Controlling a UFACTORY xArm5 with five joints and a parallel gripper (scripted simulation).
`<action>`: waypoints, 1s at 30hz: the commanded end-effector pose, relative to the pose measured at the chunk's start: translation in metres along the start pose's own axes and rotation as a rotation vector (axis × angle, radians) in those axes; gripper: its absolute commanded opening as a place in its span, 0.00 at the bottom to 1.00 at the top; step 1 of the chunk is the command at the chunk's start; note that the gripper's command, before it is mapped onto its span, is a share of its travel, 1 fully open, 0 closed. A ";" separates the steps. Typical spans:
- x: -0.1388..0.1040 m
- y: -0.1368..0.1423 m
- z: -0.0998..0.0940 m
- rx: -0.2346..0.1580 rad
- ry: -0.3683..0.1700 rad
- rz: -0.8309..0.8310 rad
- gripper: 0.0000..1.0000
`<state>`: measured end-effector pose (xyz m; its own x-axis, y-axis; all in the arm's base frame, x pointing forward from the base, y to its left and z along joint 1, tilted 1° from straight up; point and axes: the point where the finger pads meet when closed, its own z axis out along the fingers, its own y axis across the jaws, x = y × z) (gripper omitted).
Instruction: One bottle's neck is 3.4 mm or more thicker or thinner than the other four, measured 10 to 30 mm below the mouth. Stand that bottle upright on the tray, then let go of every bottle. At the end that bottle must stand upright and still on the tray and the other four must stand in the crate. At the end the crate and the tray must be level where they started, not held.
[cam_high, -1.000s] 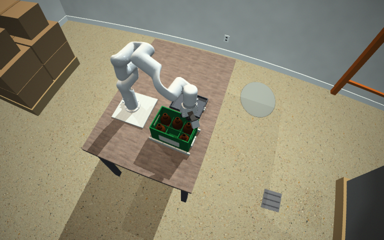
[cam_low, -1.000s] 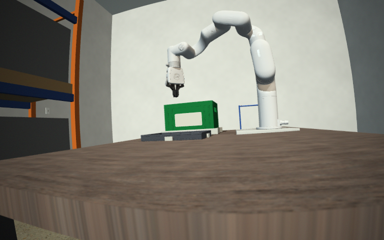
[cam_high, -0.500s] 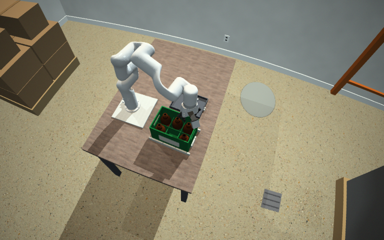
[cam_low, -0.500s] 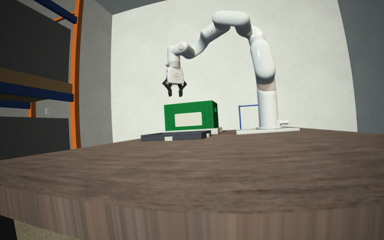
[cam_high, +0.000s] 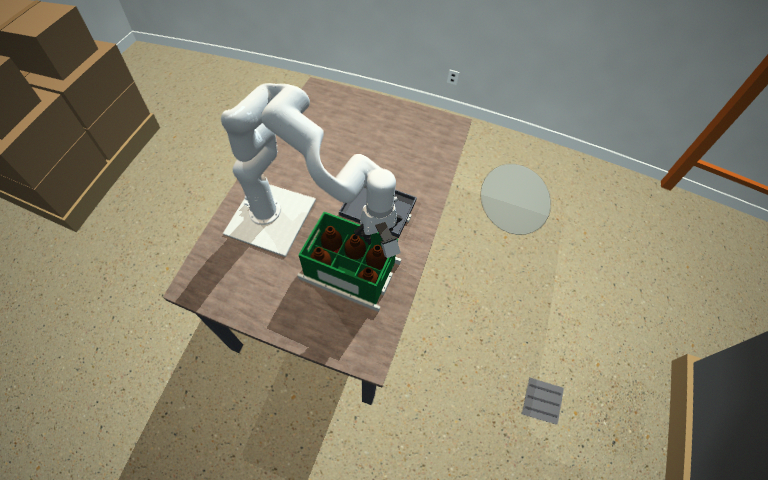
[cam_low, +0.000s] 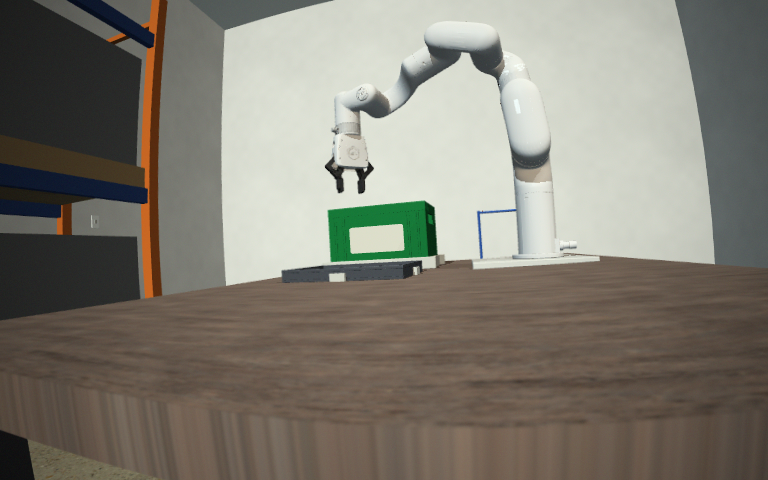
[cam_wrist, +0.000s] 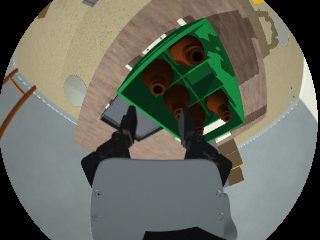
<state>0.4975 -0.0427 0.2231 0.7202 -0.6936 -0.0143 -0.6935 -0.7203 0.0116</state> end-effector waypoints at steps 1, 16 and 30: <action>0.001 -0.001 -0.002 0.003 0.003 0.000 0.65; 0.001 -0.001 0.000 0.003 0.003 0.000 0.65; 0.001 -0.001 0.011 0.002 0.003 0.000 0.65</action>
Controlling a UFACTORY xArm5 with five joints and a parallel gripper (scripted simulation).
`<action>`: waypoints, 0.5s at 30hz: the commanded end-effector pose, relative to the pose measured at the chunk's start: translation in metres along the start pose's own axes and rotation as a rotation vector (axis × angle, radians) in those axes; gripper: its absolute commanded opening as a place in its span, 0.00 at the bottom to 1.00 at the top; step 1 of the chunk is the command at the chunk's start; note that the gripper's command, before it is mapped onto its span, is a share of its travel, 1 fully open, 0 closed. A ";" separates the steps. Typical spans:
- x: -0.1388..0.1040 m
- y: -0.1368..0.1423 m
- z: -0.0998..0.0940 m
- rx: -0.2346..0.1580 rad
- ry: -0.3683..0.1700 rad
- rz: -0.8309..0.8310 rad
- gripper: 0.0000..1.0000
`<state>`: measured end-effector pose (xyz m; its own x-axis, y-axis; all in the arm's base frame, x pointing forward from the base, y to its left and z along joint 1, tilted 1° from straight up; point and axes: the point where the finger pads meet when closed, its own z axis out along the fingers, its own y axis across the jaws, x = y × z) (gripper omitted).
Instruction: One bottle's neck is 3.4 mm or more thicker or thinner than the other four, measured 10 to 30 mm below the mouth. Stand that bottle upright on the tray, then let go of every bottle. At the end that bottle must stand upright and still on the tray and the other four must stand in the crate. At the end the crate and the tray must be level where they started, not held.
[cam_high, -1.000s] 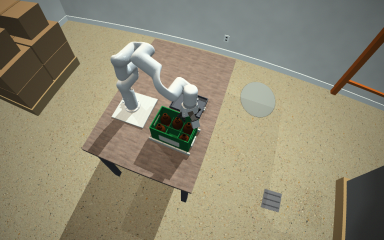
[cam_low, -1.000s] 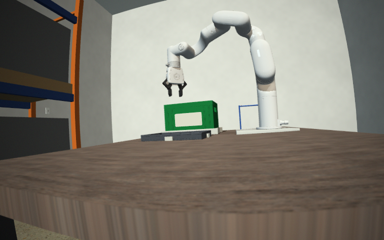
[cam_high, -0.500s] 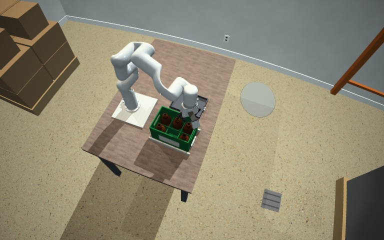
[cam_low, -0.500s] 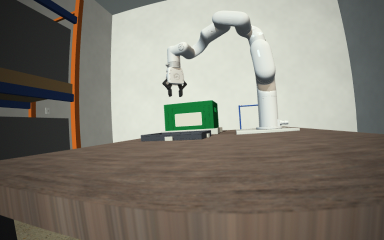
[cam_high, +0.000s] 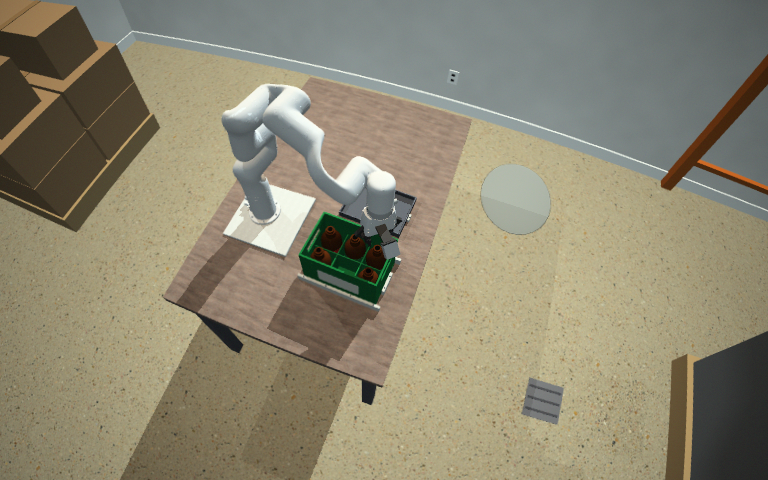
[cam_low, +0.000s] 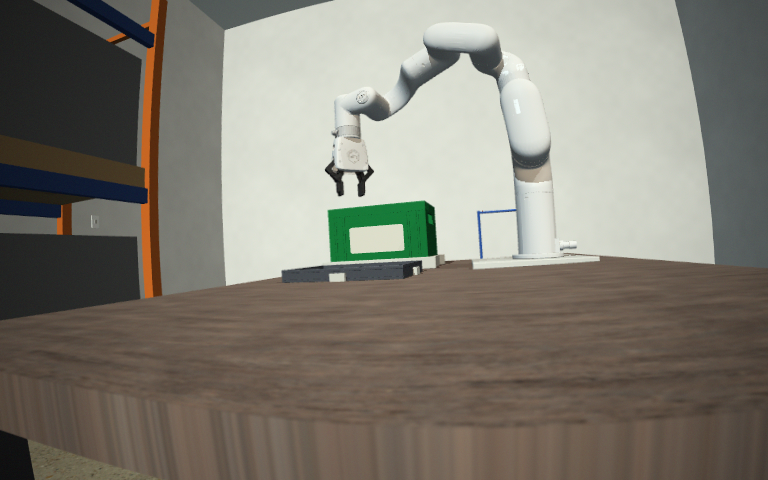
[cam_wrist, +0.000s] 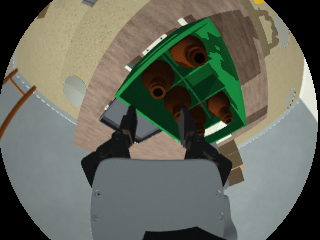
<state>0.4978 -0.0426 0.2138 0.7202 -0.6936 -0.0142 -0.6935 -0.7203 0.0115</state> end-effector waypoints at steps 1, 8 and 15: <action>0.001 -0.001 0.003 0.002 0.003 0.000 0.65; 0.001 -0.001 0.012 0.002 0.003 0.000 0.65; 0.001 -0.001 0.018 0.002 0.003 0.000 0.65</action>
<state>0.4978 -0.0428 0.1968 0.7202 -0.6936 -0.0146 -0.6935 -0.7203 0.0119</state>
